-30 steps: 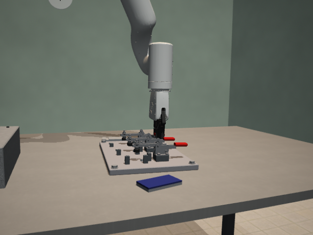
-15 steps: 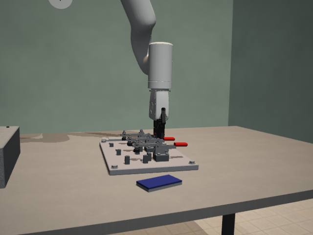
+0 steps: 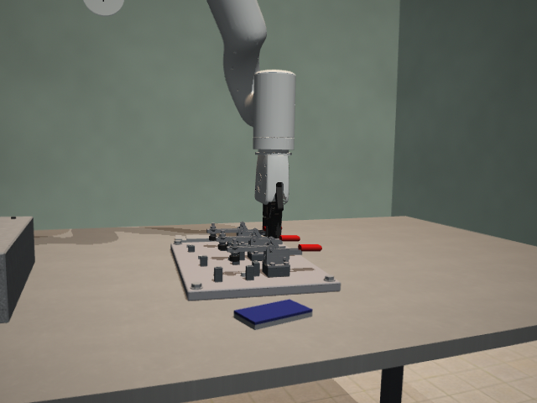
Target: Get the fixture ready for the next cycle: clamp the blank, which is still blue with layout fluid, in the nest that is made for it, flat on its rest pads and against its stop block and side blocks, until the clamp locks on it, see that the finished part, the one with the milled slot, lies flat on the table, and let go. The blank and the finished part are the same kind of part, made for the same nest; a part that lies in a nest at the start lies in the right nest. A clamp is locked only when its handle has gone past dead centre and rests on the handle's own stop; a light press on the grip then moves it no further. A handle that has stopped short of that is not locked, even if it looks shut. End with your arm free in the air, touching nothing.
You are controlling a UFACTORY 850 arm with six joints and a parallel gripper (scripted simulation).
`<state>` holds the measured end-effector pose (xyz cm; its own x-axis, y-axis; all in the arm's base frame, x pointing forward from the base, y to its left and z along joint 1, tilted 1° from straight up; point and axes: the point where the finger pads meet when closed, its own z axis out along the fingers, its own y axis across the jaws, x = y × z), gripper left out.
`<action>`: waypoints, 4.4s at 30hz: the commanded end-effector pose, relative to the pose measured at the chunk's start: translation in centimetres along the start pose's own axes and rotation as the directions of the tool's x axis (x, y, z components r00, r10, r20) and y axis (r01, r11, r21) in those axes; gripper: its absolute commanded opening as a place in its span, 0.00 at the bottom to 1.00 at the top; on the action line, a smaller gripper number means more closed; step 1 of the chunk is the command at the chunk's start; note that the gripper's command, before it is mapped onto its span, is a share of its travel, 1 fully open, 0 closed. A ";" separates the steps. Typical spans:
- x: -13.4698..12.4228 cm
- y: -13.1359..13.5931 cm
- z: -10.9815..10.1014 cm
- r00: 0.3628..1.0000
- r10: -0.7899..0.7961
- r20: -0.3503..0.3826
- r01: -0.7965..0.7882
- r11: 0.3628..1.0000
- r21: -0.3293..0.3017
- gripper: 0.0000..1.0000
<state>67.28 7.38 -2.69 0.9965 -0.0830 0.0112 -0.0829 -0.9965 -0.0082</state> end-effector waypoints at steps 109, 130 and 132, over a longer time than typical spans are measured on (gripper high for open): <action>-4.5 0.0 -2.9 1.000 0.000 -0.001 0.000 1.000 0.000 0.00; -5.1 0.0 -2.9 1.000 0.000 -0.001 0.000 1.000 0.000 0.00; -5.2 0.0 -2.9 1.000 0.000 -0.001 0.000 1.000 0.000 0.00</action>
<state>62.48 7.75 0.23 0.9963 -0.0834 0.0187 -0.0833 -0.9965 -0.0095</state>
